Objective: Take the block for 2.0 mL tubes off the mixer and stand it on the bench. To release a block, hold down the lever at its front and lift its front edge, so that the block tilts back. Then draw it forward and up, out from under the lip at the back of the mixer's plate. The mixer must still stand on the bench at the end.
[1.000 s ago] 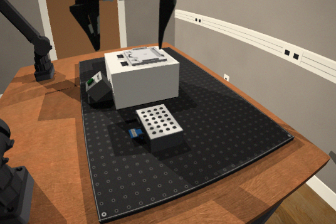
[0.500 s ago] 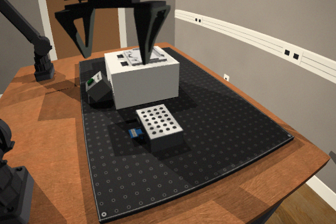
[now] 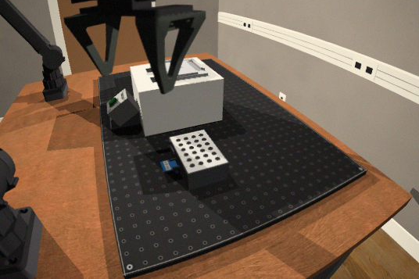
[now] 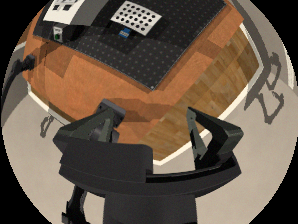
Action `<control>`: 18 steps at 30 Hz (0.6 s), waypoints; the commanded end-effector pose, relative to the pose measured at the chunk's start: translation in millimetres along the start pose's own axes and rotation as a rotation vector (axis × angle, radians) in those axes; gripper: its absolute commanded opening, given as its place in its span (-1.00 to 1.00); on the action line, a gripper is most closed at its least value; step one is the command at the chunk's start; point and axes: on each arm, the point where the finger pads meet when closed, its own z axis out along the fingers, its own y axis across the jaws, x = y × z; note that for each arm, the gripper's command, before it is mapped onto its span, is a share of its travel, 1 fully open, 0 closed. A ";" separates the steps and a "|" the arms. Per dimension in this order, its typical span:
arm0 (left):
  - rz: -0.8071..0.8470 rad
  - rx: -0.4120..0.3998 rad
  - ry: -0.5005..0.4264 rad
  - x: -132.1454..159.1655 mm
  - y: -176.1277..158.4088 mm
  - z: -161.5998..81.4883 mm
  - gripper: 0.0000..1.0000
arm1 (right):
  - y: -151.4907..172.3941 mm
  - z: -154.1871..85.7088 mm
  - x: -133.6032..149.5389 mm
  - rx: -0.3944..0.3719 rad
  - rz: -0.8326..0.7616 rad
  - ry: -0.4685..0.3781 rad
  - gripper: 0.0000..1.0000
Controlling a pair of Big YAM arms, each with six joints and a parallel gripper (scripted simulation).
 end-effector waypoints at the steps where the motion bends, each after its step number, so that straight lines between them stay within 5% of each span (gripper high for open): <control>1: -0.001 -0.008 -0.055 -9.0 3.1 -21.6 -1.00 | 1.7 -10.4 14.5 0.013 0.094 -0.013 1.00; 18: -0.002 -0.010 -0.067 -11.6 3.6 -26.1 -1.00 | -8.0 -20.8 -9.7 0.042 0.408 -0.050 1.00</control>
